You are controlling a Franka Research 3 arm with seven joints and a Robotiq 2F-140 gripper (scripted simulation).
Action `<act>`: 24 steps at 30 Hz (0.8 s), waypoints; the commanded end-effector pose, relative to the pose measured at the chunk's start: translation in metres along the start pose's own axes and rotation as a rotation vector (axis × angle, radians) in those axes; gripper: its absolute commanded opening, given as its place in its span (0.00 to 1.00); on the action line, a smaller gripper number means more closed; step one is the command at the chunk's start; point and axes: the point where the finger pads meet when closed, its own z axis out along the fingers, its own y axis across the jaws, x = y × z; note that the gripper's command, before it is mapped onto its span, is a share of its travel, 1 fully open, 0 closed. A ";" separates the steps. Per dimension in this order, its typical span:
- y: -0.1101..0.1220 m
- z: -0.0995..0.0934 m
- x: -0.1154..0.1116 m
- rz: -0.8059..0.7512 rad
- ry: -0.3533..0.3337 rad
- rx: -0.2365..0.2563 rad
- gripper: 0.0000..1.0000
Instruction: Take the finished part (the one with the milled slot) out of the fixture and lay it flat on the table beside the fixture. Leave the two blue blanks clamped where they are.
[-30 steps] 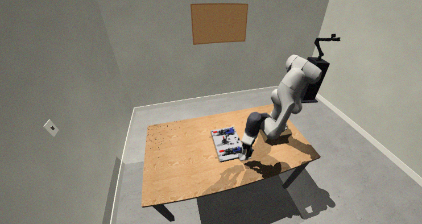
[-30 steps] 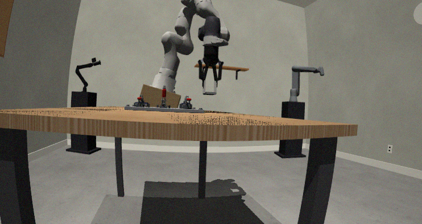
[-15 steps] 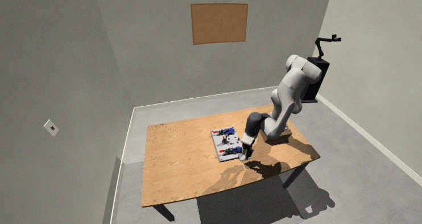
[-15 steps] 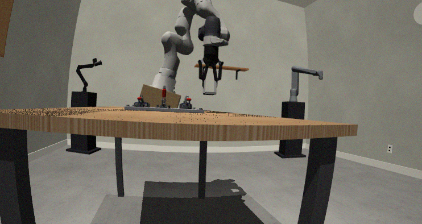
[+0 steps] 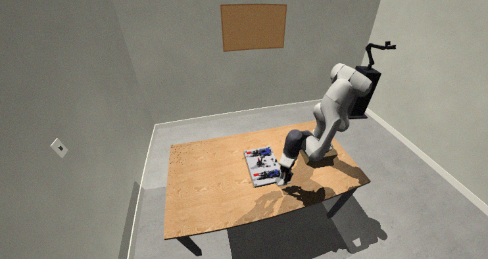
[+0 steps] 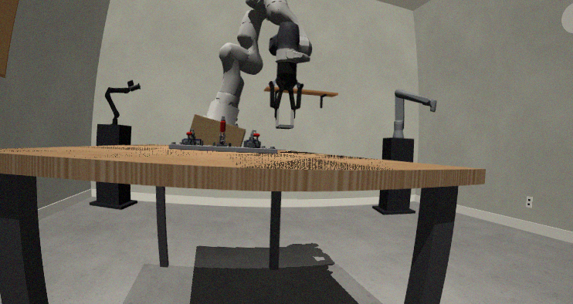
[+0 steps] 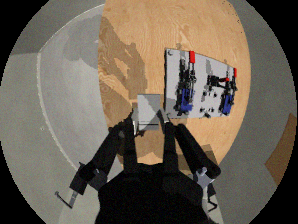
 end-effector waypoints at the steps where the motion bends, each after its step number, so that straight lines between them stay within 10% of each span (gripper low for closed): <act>1: 0.000 0.000 0.000 0.005 -0.001 -0.002 0.00; 24: 0.000 0.005 0.000 0.004 -0.001 -0.002 0.00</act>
